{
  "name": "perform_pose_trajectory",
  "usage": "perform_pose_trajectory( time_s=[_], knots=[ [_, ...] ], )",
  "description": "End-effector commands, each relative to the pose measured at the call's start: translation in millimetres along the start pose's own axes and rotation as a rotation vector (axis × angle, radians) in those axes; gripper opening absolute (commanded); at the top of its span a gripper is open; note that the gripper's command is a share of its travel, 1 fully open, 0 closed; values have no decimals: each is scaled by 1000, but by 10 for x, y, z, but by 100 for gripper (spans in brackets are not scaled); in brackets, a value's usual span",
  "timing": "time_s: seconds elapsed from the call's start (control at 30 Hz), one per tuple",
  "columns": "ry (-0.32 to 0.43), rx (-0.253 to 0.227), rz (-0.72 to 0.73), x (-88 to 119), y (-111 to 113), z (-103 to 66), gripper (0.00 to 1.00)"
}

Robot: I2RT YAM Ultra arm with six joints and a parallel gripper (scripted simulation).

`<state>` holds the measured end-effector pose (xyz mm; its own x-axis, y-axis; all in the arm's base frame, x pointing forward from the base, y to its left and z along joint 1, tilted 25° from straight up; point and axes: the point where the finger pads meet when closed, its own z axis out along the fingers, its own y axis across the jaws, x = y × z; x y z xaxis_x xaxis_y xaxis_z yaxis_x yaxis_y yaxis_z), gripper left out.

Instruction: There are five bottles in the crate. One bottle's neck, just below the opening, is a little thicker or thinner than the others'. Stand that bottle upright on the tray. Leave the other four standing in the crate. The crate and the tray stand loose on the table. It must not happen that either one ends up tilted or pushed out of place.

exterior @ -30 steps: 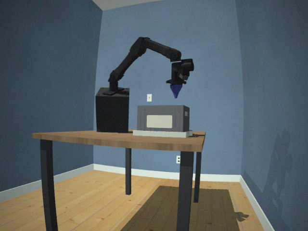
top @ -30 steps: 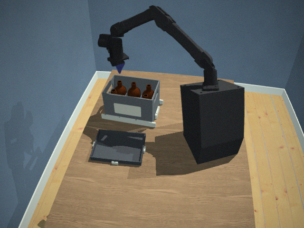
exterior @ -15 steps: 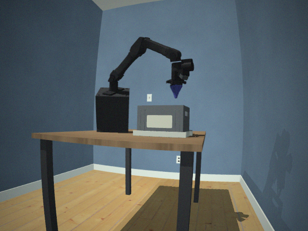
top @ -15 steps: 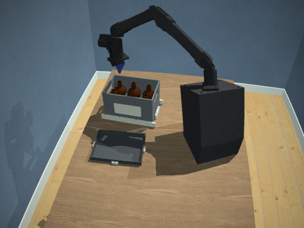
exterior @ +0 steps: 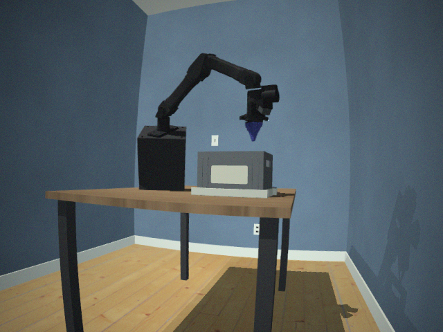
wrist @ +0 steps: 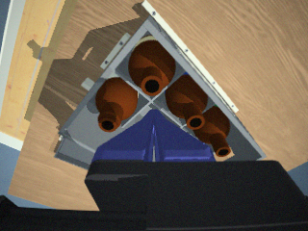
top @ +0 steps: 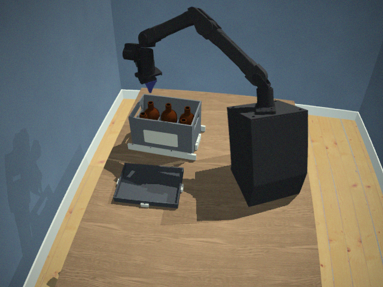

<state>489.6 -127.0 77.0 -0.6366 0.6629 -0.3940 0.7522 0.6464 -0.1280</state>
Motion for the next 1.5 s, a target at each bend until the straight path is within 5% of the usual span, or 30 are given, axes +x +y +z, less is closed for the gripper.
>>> perform_pose_trajectory(
  time_s=[0.0,0.2,0.3,0.33,0.87,0.9,1.47],
  knots=[
    [-4,-6,-25,274,320,-10,0],
    [-33,-35,-9,498,700,-114,0],
    [-26,-28,-14,575,709,-100,0],
    [-36,-39,-7,539,688,-222,0],
    [-36,-39,-7,539,688,-222,0],
    [-34,-31,8,479,615,-185,61],
    [-36,-39,-10,541,687,-222,61]
  ],
)
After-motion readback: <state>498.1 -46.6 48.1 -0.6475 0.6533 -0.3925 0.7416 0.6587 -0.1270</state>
